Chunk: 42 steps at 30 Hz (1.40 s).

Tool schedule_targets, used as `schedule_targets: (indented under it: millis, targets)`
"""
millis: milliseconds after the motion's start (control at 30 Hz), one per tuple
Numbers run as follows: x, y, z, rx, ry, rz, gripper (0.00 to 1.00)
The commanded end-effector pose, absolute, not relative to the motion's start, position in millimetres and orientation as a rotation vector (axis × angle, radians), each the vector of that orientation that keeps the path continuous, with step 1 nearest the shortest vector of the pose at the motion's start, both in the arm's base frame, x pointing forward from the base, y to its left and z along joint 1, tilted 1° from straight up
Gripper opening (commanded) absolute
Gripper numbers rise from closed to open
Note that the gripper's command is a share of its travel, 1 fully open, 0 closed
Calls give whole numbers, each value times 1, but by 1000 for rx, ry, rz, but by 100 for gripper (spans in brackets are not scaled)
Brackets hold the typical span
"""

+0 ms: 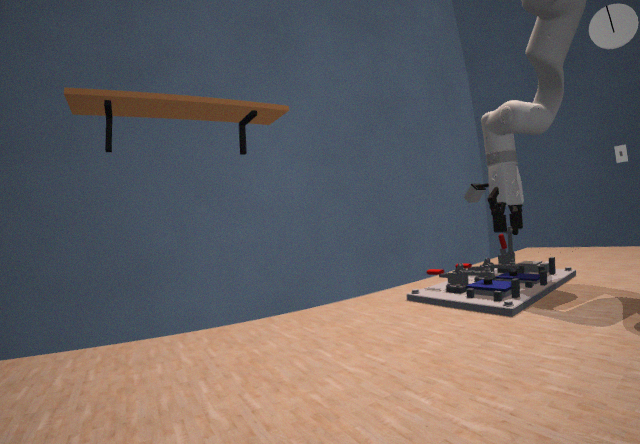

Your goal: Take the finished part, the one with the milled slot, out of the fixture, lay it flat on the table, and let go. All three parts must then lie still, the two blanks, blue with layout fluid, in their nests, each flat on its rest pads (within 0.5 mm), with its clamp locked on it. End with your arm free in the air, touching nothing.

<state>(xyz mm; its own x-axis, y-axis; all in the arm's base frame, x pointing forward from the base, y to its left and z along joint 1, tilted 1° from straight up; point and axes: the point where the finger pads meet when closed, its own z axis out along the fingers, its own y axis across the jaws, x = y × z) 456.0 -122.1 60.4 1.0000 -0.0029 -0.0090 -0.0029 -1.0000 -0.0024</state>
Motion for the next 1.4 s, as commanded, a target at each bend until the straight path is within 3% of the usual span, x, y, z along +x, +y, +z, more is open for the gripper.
schedule_targets:
  millis: [0, 533, 1367]
  targets:
    - [449, -122, 62, -3140, 5, 7, 100]
    - [404, -122, 62, -3140, 5, 7, 100]
    - [394, -122, 57, -3140, 5, 7, 100]
